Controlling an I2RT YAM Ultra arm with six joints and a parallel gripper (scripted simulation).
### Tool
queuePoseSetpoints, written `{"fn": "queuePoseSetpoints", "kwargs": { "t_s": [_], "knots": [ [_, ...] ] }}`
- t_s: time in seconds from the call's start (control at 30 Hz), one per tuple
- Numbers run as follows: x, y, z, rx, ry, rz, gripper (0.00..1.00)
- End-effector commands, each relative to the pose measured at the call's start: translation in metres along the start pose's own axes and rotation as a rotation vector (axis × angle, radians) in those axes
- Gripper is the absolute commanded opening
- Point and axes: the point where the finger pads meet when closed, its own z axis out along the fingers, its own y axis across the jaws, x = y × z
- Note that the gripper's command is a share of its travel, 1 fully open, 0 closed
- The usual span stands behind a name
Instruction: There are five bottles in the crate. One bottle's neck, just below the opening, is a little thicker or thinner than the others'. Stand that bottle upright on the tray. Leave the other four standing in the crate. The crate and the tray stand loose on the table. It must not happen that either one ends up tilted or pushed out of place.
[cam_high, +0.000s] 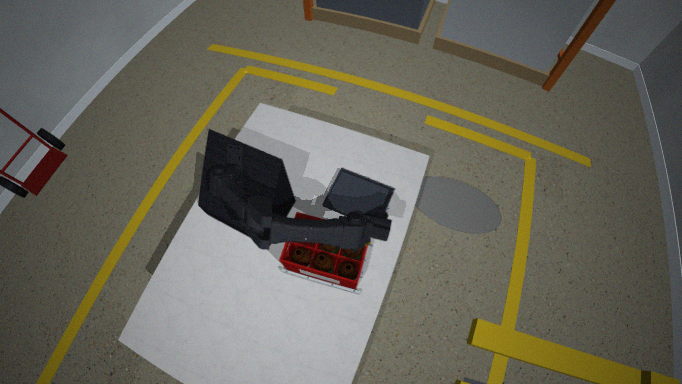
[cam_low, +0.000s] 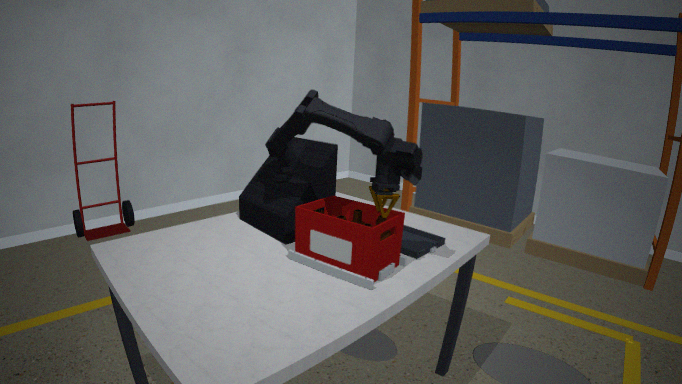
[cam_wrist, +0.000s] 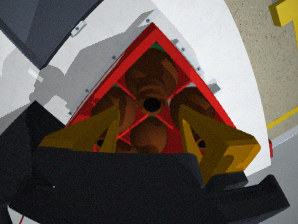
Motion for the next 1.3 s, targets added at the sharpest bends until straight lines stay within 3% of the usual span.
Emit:
{"fn": "queuePoseSetpoints", "kwargs": {
  "t_s": [0.0,0.4,0.5,0.83,1.27],
  "knots": [
    [-0.003,-0.001,-0.003,0.014,-0.017,-0.001,0.61],
    [-0.006,0.005,0.017,0.003,-0.007,-0.012,0.61],
    [-0.012,0.002,0.012,0.018,-0.02,-0.011,0.61],
    [-0.007,0.004,0.023,0.006,-0.01,-0.013,0.61],
    [-0.011,0.005,0.023,0.013,-0.015,-0.016,0.61]
  ]
}}
